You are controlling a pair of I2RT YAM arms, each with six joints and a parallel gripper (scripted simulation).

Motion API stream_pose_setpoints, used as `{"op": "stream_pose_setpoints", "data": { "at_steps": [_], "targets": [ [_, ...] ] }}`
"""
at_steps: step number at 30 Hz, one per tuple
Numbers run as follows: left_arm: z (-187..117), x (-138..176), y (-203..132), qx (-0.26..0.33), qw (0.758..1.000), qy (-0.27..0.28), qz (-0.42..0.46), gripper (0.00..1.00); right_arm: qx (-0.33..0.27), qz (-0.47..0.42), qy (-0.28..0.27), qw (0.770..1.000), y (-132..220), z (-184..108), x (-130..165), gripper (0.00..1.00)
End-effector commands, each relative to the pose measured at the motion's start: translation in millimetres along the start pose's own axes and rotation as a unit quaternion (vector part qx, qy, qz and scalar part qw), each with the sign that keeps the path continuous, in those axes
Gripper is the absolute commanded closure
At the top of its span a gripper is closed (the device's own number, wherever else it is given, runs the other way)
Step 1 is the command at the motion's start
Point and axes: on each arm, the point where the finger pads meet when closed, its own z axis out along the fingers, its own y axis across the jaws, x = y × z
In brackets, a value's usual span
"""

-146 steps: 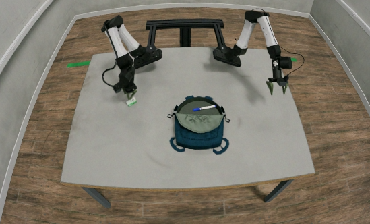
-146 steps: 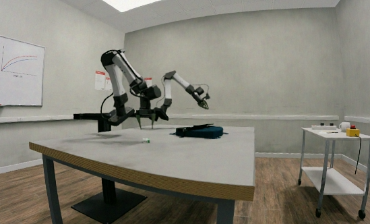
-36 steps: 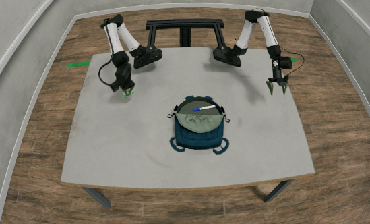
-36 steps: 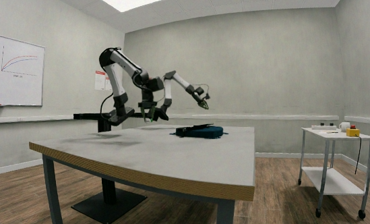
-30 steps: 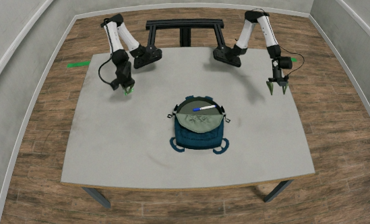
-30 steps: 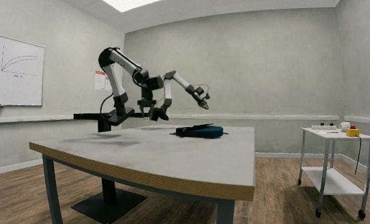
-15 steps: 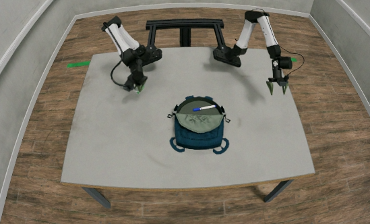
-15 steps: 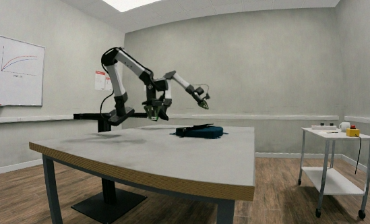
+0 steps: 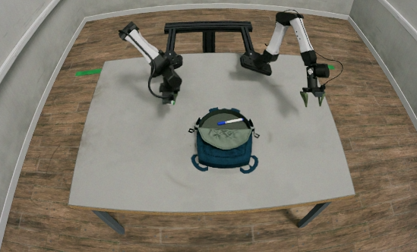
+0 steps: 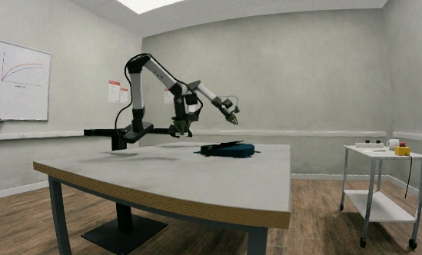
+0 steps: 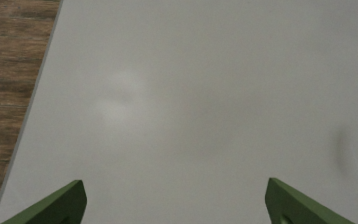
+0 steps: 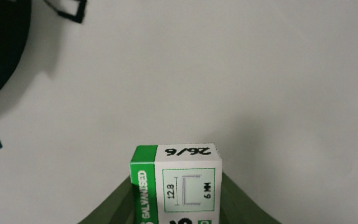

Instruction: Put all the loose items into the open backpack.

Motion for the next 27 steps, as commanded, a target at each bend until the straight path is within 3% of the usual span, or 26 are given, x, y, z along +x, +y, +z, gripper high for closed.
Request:
{"op": "stream_pose_setpoints", "data": {
  "at_steps": [1, 8, 14, 17, 27],
  "targets": [
    [-2, -4, 1, -0.002, 1.0, -0.006, 0.001, 0.1, -0.021, -0.06, -0.014, 0.998, 20, -3, -14, 0.71],
    [-2, -4, 1, -0.002, 1.0, -0.006, 0.001, 0.1, -0.043, -0.198, -0.014, 0.979, 63, -3, -17, 0.71],
    [-2, -4, 1, -0.002, 1.0, -0.006, 0.001, 0.1, -0.06, -0.319, -0.003, 0.946, 98, -2, -15, 0.71],
    [-2, -4, 1, -0.002, 1.0, -0.006, 0.001, 0.1, -0.063, -0.334, -0.001, 0.941, 102, 0, -16, 0.71],
    [-2, -4, 1, -0.002, 1.0, -0.006, 0.001, 0.1, -0.094, -0.515, -0.003, 0.852, 165, 0, -20, 0.71]
  ]
}}
